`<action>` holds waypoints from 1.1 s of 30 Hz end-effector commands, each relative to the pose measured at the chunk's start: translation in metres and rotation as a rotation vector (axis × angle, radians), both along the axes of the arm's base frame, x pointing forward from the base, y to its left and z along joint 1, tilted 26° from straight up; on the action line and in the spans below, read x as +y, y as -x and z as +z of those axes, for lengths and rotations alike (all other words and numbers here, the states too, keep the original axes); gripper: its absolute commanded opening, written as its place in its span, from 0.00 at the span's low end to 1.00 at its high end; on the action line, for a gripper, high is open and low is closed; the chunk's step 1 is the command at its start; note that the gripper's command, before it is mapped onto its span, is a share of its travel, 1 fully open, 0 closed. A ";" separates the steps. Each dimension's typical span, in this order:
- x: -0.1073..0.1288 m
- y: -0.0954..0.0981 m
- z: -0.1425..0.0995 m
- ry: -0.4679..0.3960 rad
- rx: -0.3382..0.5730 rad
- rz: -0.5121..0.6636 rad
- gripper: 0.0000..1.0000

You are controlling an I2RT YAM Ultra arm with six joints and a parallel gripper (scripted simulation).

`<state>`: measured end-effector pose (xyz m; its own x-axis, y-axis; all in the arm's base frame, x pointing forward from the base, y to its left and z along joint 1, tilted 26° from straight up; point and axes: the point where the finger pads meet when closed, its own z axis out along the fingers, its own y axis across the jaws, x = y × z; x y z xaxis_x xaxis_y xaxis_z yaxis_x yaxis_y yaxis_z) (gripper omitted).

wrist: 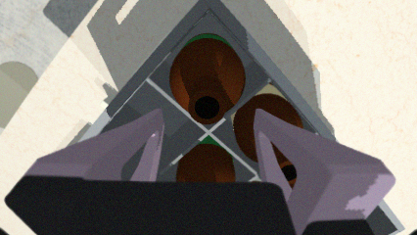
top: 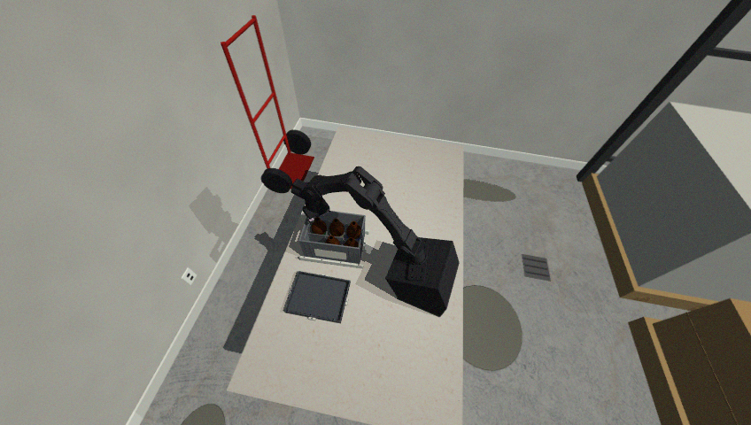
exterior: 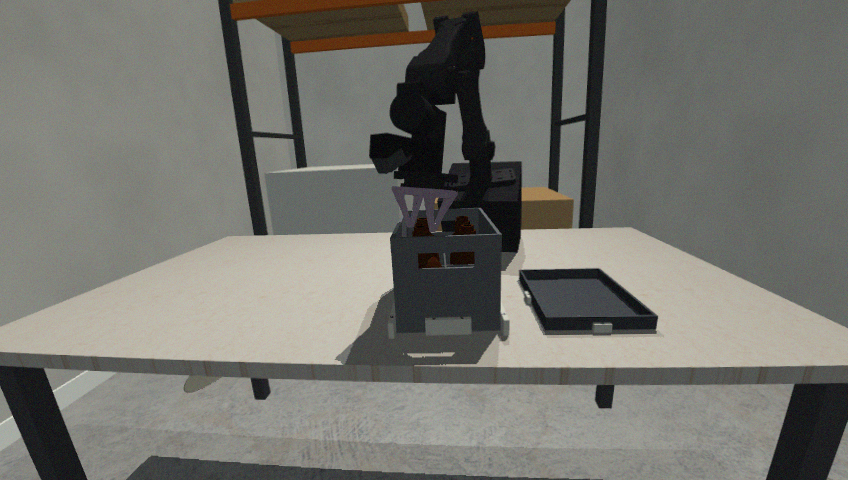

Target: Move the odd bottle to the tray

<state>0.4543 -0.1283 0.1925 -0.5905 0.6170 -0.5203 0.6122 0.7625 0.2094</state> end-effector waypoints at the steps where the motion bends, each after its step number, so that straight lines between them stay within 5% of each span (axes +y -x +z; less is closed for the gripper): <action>1: -0.004 -0.003 0.018 0.018 -0.033 -0.004 0.61; 33: -0.007 -0.006 0.018 0.020 -0.041 -0.005 0.61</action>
<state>0.4567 -0.1289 0.1973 -0.5858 0.6157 -0.5269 0.6103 0.7630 0.2130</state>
